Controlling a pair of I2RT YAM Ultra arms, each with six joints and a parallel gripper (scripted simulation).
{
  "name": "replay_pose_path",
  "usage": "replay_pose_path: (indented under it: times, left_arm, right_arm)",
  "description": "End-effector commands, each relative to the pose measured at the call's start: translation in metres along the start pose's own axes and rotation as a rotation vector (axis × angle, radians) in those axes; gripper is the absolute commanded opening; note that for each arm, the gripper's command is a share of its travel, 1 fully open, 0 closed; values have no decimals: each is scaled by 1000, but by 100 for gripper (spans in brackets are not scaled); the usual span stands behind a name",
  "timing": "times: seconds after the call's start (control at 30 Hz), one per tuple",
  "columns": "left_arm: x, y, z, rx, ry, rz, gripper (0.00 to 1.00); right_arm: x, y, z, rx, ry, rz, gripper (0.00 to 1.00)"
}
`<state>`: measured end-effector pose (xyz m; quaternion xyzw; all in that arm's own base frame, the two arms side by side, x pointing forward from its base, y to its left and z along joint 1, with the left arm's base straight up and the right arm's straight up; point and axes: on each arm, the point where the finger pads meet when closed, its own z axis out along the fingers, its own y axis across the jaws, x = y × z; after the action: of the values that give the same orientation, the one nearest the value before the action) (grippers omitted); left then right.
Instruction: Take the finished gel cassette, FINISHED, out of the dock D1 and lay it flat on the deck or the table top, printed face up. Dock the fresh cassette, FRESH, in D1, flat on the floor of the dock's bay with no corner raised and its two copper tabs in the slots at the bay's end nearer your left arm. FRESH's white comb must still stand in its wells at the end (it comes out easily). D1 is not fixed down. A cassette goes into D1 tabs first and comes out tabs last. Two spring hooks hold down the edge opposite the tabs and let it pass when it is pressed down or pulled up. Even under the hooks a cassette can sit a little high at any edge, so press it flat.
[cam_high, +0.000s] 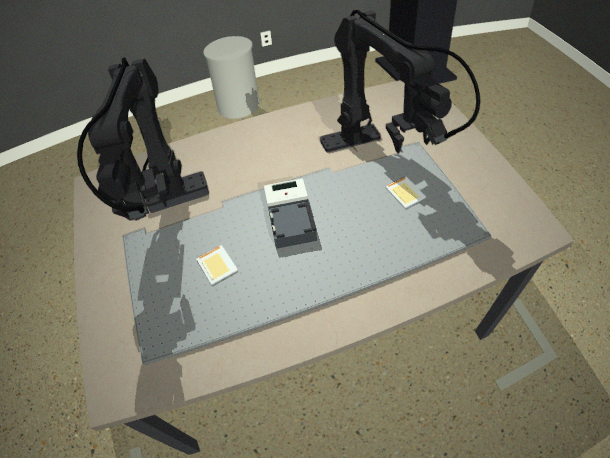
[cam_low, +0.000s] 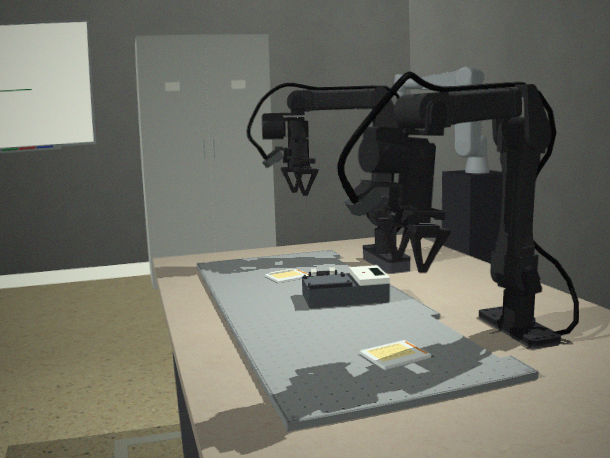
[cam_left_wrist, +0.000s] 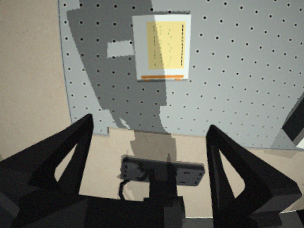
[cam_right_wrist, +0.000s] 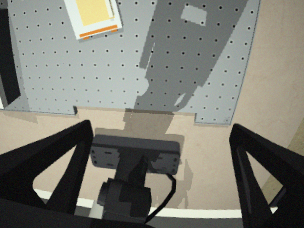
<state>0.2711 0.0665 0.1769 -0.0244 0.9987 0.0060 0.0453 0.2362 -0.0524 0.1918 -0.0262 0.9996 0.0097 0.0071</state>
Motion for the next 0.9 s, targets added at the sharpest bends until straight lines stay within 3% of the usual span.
replay_pose_path:
  times: [0.0,0.2,0.77,0.87]
  left_arm:
    - [13,4,-23,1,33,8,97]
    - [20,8,-52,1,33,8,97]
    - [20,8,-52,1,33,8,100]
    - [20,8,-52,1,33,8,100]
  right_arm:
    - [-4,-1,-7,-15,-1,17,100]
    - [-4,-1,-7,-15,-1,17,100]
    - [-4,-1,-7,-15,-1,17,100]
    - [-13,8,1,6,2,-62,98]
